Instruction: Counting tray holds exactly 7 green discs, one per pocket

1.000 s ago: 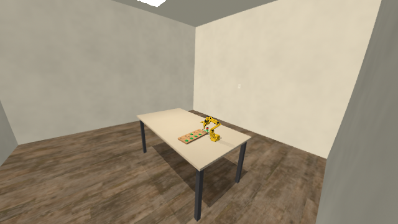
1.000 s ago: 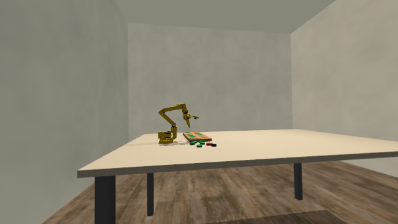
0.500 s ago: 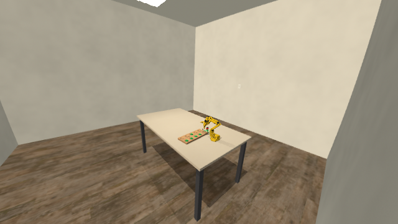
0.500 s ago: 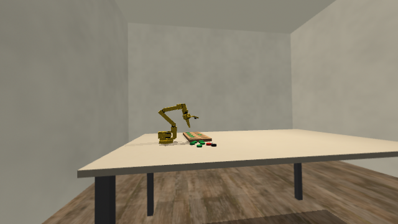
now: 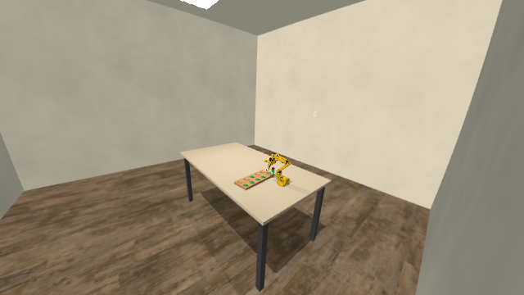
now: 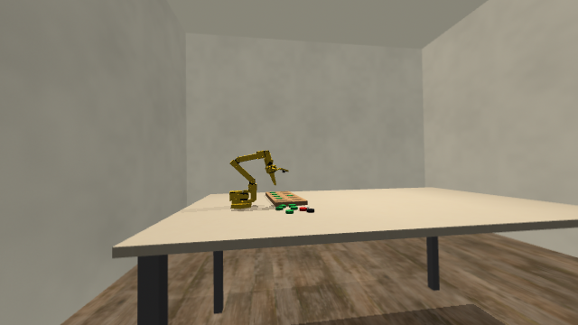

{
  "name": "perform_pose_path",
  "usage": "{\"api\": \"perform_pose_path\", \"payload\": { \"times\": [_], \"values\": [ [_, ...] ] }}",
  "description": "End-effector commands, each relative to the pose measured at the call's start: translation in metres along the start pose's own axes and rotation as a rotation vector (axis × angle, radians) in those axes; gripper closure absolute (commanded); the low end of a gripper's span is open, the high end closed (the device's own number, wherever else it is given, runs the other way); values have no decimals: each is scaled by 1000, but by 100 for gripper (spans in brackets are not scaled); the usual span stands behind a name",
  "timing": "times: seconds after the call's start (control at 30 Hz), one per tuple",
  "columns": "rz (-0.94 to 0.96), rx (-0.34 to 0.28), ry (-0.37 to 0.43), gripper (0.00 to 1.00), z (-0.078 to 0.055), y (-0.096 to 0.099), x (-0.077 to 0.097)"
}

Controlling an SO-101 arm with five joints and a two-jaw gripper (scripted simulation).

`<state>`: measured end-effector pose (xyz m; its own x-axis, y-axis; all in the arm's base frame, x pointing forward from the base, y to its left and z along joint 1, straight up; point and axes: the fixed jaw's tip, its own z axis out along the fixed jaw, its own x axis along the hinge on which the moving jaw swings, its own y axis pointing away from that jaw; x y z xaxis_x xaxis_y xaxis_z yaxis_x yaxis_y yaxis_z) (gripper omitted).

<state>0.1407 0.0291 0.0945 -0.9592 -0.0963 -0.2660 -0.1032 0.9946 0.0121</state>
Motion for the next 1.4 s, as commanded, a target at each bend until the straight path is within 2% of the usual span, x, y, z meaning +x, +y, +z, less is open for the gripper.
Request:
{"api": "perform_pose_path", "payload": {
  "times": [0.0,0.77,1.1,1.37],
  "values": [
    [0,-4,-54,0,-8,1,-7],
    [-26,-5,-56,0,-8,1,-7],
    [-108,-7,-60,0,-8,3,-6],
    [-267,-10,-70,0,-9,7,-5]
  ]
}}
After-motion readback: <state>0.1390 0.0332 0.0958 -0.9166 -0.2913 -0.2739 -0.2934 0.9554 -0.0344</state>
